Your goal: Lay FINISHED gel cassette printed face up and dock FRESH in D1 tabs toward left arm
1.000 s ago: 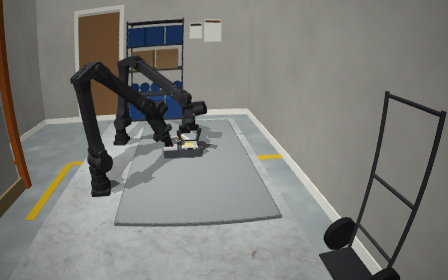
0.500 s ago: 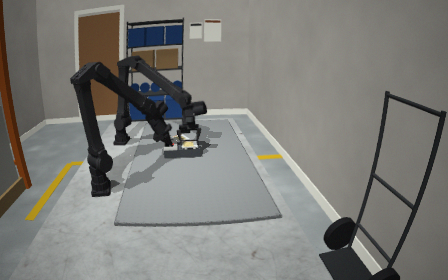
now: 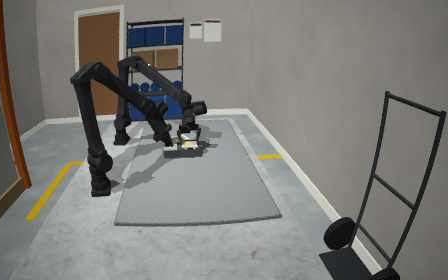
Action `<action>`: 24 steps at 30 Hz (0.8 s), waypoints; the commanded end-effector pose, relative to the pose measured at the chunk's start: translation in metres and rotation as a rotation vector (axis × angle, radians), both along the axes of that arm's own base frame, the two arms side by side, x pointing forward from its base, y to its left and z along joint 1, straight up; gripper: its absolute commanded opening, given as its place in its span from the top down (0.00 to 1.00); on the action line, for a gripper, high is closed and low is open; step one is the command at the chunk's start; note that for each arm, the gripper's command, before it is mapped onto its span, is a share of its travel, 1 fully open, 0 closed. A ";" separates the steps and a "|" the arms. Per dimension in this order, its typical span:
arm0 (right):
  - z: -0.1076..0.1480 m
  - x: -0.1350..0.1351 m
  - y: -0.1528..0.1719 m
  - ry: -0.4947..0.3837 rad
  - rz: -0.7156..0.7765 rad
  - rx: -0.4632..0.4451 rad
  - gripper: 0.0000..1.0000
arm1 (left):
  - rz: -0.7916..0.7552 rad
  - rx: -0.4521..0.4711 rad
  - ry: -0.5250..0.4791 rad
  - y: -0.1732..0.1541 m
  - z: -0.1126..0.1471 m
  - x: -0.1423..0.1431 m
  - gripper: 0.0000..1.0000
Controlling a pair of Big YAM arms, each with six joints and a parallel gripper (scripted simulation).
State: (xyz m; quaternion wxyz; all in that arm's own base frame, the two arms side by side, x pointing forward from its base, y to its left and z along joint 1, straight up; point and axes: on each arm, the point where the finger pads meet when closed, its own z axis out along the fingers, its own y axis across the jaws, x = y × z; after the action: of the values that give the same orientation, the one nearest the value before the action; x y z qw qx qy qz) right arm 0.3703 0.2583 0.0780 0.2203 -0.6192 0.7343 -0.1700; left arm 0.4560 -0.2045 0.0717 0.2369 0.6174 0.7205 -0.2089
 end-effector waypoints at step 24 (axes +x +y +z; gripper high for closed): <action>-0.053 -0.021 -0.019 0.107 0.004 -0.074 1.00 | 0.006 -0.083 -0.040 0.004 0.022 0.003 1.00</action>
State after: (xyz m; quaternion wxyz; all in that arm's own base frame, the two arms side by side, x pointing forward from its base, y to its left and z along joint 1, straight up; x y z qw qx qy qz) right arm 0.3703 0.2583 0.0780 0.2203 -0.6192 0.7343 -0.1699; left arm 0.4566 -0.2055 0.0900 0.2685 0.6118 0.7071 -0.2315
